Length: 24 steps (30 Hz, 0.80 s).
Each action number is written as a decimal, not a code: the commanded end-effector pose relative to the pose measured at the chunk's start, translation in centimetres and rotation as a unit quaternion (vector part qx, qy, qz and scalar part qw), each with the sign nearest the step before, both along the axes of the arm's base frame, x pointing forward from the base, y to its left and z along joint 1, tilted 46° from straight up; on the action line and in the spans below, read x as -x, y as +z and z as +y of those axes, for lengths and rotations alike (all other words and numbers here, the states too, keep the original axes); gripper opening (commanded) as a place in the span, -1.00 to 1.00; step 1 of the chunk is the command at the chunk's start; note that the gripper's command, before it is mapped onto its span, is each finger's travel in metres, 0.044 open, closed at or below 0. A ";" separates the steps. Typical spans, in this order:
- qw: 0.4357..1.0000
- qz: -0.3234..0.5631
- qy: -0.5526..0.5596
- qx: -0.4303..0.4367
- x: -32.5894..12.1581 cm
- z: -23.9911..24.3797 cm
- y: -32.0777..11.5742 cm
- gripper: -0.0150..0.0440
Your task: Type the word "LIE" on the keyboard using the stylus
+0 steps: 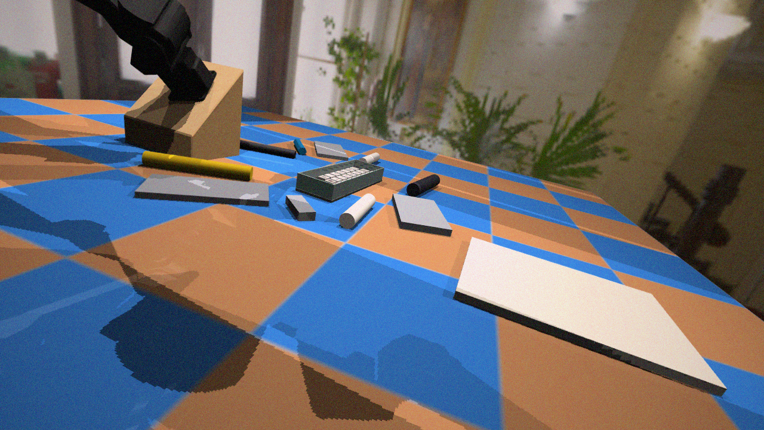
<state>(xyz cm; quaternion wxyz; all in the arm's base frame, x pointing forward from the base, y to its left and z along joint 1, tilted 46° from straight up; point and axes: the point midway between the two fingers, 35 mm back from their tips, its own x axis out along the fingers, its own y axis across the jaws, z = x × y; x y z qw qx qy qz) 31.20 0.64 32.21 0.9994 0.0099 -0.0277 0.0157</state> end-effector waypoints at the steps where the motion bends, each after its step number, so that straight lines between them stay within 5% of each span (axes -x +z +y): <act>1: 1.000 0.003 0.000 -0.001 -0.1 0.0 -0.1 0.91; 5: 0.997 0.069 -0.011 -0.022 -2.0 -0.1 -3.1 0.56; 17: 0.900 0.408 -0.133 -0.069 -6.4 -0.6 -21.2 -0.49; 24: 0.802 0.553 -0.224 -0.020 -4.5 -1.3 -30.6 -0.49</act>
